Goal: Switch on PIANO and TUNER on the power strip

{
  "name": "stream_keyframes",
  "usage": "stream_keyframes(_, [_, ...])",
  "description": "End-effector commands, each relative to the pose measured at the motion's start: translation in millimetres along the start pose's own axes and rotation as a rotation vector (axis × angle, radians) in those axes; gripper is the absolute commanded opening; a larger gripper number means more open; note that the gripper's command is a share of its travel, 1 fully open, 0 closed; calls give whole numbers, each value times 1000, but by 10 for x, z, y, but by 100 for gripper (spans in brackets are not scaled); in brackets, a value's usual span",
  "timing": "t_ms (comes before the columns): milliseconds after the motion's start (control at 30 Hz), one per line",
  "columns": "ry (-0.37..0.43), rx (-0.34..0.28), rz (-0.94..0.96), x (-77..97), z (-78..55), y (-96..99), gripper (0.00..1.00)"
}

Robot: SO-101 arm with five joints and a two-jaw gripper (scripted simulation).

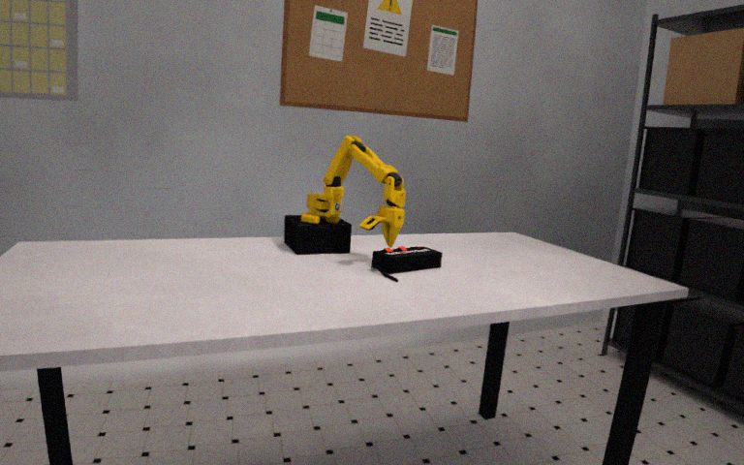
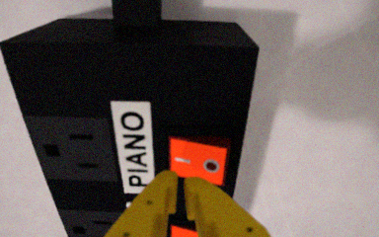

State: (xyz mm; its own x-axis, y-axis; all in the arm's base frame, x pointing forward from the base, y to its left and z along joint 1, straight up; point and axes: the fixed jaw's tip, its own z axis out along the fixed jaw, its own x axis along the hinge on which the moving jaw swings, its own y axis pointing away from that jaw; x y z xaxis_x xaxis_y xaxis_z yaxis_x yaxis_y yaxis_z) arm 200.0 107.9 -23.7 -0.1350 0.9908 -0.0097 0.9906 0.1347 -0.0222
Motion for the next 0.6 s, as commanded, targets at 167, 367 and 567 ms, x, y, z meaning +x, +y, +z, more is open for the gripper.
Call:
stream_keyframes(167, [10,-22,-4,19,-65,40,0])
stream_keyframes(367, [10,-22,61,-130,-93,69,0])
stream_keyframes(567, [12,-21,239,-539,-166,92,0])
